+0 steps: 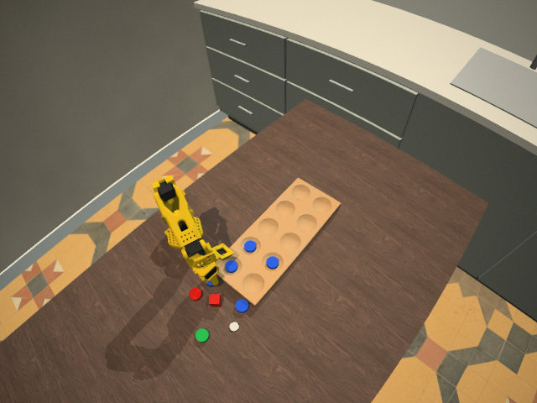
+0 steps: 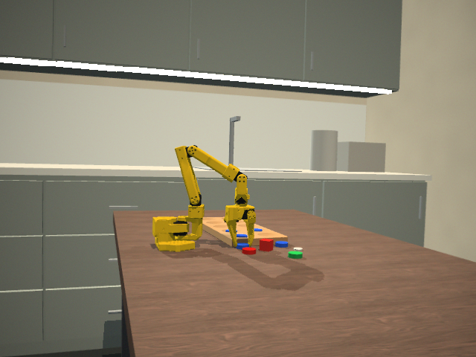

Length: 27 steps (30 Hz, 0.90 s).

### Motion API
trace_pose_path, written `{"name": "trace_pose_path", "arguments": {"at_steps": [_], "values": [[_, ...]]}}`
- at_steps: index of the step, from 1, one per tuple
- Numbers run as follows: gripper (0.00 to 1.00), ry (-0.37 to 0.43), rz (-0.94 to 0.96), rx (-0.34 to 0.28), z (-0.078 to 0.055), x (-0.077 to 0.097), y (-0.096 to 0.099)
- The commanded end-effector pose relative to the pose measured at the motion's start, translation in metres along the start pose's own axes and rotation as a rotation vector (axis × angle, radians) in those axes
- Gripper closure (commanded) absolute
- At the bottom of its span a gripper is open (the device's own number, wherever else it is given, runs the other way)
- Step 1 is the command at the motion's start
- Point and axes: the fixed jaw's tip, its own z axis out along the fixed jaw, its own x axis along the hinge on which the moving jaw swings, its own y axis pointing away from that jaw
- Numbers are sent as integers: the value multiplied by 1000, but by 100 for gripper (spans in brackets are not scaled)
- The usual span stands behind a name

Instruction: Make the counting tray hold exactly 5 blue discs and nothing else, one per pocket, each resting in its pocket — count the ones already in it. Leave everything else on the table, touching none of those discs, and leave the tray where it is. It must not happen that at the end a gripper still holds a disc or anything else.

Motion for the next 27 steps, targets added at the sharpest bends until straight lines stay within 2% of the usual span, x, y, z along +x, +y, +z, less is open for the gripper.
{"name": "trace_pose_path", "arguments": {"at_steps": [1, 16, 27], "values": [[100, 12, 0, 42, -5, 2, -7], [100, 12, 0, 42, -5, 2, -7], [100, 11, 0, 42, -16, 3, -9]]}}
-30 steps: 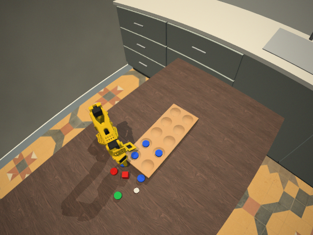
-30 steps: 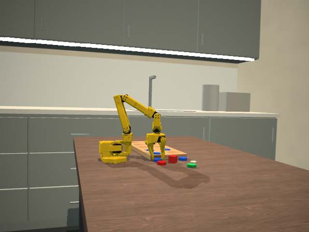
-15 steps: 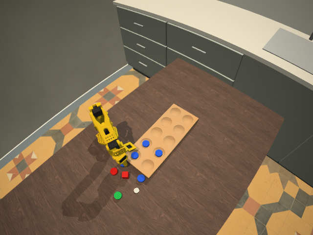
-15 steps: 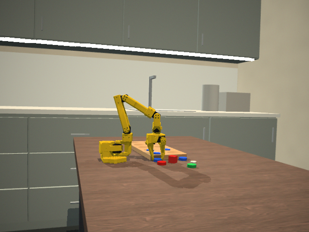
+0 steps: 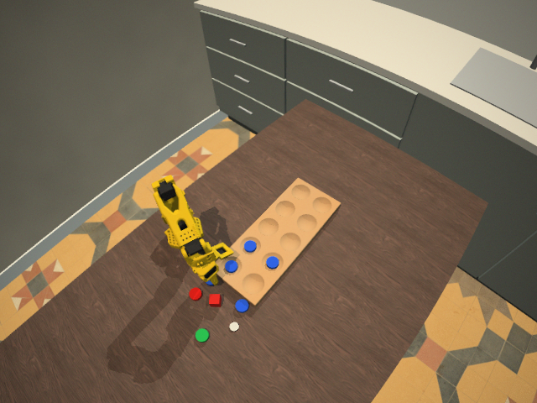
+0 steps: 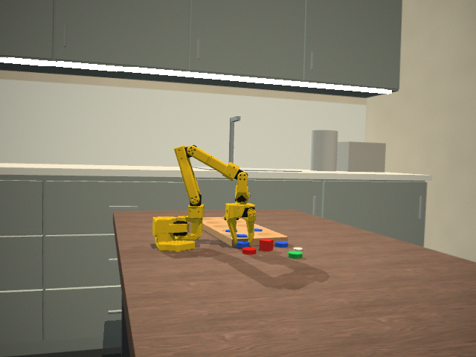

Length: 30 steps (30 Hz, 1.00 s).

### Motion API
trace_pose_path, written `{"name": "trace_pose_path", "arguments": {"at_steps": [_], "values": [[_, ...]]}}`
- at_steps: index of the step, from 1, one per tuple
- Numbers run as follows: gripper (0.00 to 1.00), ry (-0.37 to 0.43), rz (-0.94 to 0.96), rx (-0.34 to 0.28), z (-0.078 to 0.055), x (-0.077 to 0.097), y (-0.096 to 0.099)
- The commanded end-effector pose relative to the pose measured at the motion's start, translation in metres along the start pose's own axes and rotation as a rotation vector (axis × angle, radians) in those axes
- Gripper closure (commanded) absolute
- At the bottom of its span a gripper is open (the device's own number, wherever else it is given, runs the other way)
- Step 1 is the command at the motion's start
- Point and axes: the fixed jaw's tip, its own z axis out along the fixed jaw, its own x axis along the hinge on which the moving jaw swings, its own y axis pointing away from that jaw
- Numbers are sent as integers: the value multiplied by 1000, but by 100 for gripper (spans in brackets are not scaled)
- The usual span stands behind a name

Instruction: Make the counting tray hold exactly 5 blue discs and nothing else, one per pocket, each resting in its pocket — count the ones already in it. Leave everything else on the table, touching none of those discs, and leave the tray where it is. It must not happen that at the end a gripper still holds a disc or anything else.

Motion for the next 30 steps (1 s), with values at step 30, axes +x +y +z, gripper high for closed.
{"name": "trace_pose_path", "arguments": {"at_steps": [30], "values": [[100, 16, 0, 60, -35, 1, -11]]}}
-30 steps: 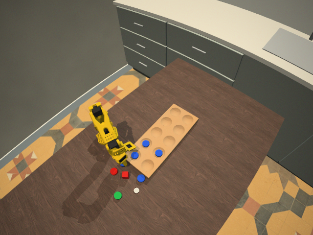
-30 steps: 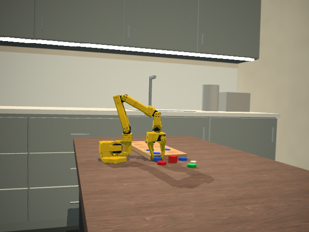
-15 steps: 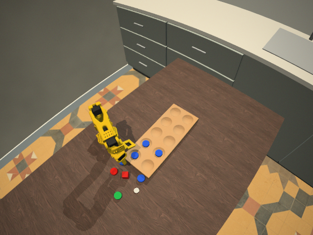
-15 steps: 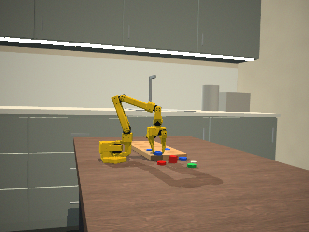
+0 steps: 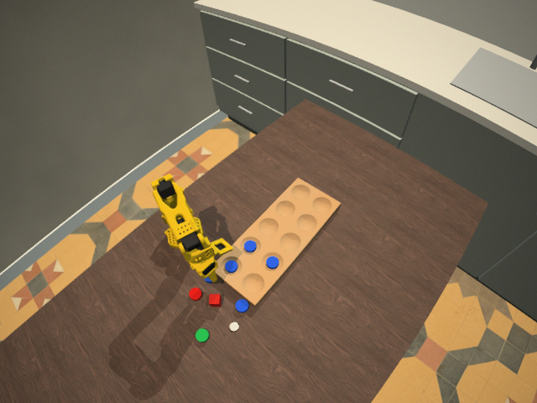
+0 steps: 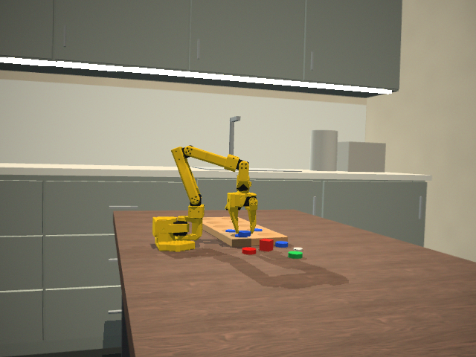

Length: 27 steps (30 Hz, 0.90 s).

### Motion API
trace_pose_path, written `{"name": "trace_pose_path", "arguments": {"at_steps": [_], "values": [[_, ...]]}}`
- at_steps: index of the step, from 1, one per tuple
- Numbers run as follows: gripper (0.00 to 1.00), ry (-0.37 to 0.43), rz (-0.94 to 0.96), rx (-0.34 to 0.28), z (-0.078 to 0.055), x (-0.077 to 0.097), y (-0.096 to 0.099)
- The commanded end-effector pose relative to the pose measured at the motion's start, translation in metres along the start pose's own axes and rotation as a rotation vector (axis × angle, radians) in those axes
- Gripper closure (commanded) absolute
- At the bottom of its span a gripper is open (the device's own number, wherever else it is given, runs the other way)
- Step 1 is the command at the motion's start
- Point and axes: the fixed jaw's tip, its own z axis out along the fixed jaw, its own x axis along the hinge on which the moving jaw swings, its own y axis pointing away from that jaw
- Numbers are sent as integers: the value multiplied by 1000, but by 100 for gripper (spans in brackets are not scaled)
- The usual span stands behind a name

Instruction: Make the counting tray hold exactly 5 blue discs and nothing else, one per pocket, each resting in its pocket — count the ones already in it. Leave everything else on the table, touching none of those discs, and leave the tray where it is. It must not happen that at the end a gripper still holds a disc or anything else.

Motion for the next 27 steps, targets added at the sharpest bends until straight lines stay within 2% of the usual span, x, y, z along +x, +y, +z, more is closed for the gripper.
{"name": "trace_pose_path", "arguments": {"at_steps": [1, 27], "values": [[100, 14, 0, 54, -9, 1, -8], [100, 14, -36, 55, -9, -3, -11]]}}
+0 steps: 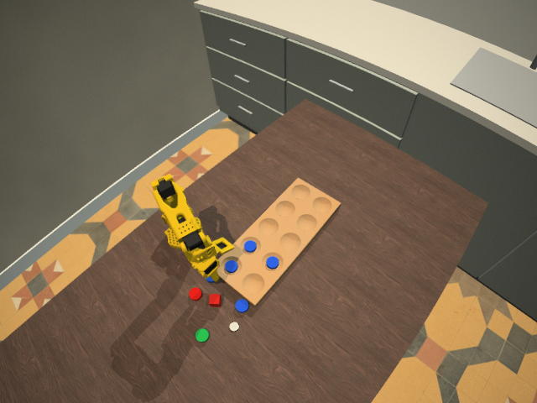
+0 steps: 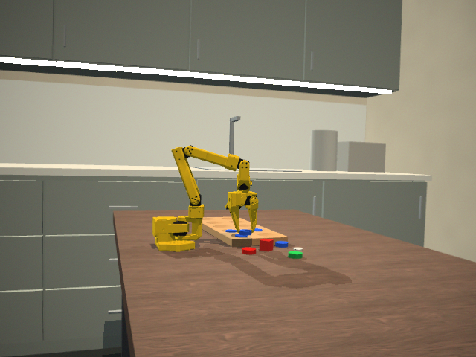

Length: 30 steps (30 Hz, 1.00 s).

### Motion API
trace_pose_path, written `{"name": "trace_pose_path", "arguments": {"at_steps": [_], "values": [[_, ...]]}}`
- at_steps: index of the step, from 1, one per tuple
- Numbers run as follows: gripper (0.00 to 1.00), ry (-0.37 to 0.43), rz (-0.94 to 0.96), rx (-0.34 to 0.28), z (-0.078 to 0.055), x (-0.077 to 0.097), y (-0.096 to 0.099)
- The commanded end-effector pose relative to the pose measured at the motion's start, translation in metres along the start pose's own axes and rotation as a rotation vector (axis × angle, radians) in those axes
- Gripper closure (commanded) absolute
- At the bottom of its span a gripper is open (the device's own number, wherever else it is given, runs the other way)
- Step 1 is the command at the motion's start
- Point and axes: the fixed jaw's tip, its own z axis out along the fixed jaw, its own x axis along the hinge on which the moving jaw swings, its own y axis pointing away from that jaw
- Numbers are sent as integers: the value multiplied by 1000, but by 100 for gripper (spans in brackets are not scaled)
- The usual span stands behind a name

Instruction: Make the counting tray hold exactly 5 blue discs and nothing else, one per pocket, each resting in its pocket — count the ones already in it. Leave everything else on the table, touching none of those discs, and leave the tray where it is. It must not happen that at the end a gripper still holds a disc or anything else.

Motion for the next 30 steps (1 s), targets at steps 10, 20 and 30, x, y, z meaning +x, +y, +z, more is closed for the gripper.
{"name": "trace_pose_path", "arguments": {"at_steps": [10, 20, 30], "values": [[100, 10, -68, 47, -8, -7, -14], [100, 7, -179, 48, -10, -23, -24], [100, 4, -296, 49, -11, -42, -33]]}}
